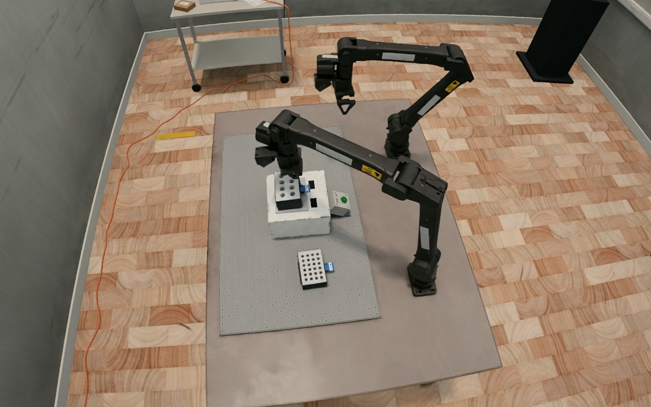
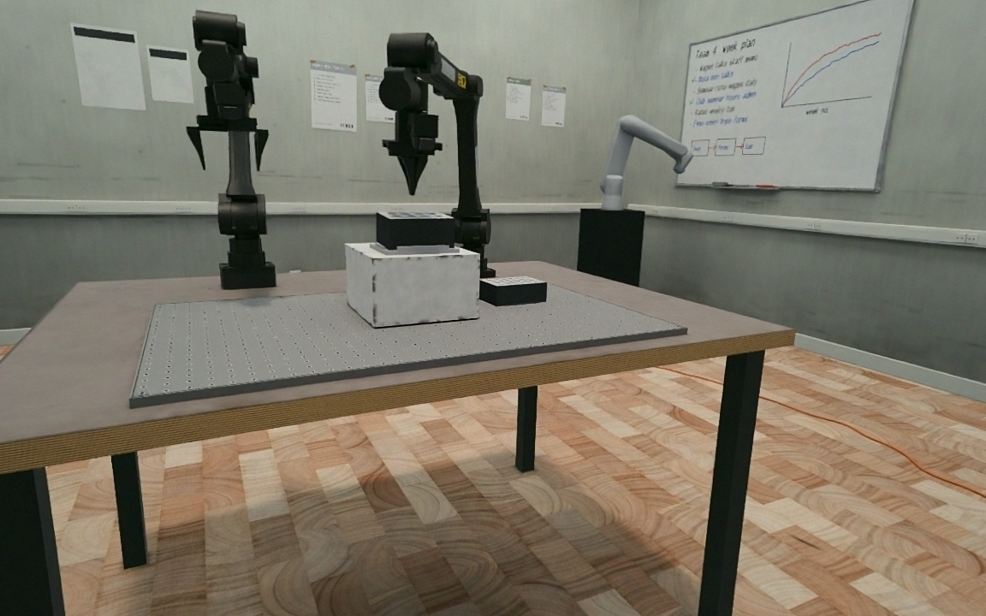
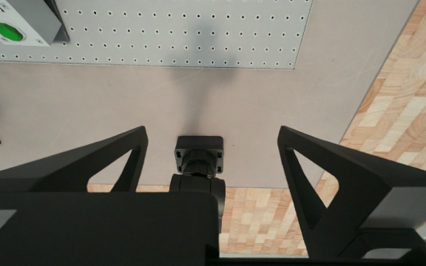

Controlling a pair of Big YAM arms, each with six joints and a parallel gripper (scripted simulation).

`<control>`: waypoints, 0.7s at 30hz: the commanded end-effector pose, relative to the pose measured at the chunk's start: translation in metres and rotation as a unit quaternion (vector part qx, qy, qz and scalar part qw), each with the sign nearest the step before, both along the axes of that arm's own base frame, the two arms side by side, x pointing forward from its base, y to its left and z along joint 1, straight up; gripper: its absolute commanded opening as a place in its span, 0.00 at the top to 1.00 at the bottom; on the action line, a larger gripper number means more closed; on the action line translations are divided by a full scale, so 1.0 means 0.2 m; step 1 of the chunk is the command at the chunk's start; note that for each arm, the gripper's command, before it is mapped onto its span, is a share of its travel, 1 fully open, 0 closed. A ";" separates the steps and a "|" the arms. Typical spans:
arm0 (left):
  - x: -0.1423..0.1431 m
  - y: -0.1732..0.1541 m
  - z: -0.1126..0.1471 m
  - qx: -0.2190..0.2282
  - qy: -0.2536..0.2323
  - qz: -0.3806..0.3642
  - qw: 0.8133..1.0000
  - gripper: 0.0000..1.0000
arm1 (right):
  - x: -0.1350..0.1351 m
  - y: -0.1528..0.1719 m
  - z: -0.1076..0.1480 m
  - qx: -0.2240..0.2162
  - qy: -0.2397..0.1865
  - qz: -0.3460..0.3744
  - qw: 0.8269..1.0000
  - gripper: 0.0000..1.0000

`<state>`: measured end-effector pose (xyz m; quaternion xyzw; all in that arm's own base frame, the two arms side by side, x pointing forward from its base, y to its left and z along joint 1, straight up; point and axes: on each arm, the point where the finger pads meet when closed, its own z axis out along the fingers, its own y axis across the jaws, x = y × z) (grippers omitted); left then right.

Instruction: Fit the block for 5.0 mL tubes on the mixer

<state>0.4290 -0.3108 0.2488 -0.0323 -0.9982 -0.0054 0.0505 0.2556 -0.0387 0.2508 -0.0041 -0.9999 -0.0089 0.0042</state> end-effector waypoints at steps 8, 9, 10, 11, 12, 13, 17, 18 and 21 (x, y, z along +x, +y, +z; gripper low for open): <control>-0.06 0.00 -0.09 0.025 0.021 0.069 0.997 1.00 | 0.02 -0.01 0.05 -0.002 -0.008 -0.003 1.000 0.00; -0.05 0.00 -0.09 0.024 0.021 0.068 0.997 1.00 | 0.02 -0.01 0.06 -0.003 -0.010 -0.003 1.000 0.00; -0.04 0.01 -0.09 0.024 0.021 0.067 0.997 1.00 | 0.03 -0.01 0.07 -0.003 -0.012 -0.003 1.000 0.00; -0.04 0.02 -0.09 0.024 0.022 0.066 0.997 1.00 | 0.03 -0.01 0.08 -0.003 -0.014 -0.003 1.000 0.00; -0.04 0.02 -0.10 0.025 0.024 0.064 0.997 1.00 | 0.04 -0.01 0.08 -0.004 -0.016 -0.003 1.000 0.00; -0.04 0.02 -0.10 0.025 0.024 0.064 0.997 1.00 | 0.04 -0.01 0.08 -0.004 -0.016 -0.003 1.000 0.00; -0.03 0.01 -0.15 0.022 0.020 0.058 0.998 1.00 | 0.04 -0.01 0.09 -0.004 -0.017 -0.003 1.000 0.00; -0.03 0.01 -0.16 0.020 0.019 0.056 0.998 1.00 | 0.04 -0.01 0.09 -0.004 -0.017 -0.003 1.000 0.00; -0.02 0.00 -0.19 0.017 0.015 0.051 0.998 1.00 | 0.04 -0.01 0.10 -0.004 -0.019 -0.002 1.000 0.00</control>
